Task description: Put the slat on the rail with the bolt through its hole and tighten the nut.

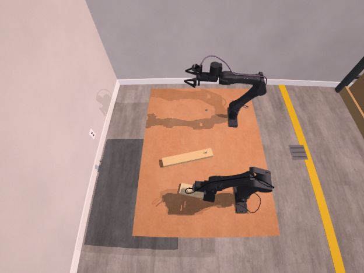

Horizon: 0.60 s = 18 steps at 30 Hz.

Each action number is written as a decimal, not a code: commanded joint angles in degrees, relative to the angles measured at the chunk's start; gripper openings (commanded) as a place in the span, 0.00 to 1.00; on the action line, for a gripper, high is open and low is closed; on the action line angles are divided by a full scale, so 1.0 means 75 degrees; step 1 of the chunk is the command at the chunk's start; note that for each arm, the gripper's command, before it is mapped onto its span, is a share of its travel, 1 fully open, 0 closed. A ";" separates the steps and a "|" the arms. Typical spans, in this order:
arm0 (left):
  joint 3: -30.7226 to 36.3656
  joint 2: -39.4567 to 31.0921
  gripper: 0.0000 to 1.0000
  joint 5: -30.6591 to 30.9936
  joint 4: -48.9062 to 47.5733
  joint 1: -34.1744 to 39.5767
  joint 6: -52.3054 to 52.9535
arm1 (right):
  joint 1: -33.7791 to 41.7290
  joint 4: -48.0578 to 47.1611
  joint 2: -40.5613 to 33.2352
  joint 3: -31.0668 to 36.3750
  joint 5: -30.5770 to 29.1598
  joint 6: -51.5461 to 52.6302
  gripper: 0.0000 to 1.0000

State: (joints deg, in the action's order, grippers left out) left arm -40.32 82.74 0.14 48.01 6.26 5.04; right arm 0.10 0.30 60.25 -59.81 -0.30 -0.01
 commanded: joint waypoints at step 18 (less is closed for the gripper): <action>-0.0373 -0.0198 0.72 -0.0004 0.0486 0.0004 0.0006 | -0.0013 -0.0077 -0.0052 -0.0065 0.0039 0.0002 1.00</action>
State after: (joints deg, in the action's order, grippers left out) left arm -40.82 82.74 0.14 49.39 6.24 5.02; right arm 0.10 0.30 60.25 -59.81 -0.30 -0.01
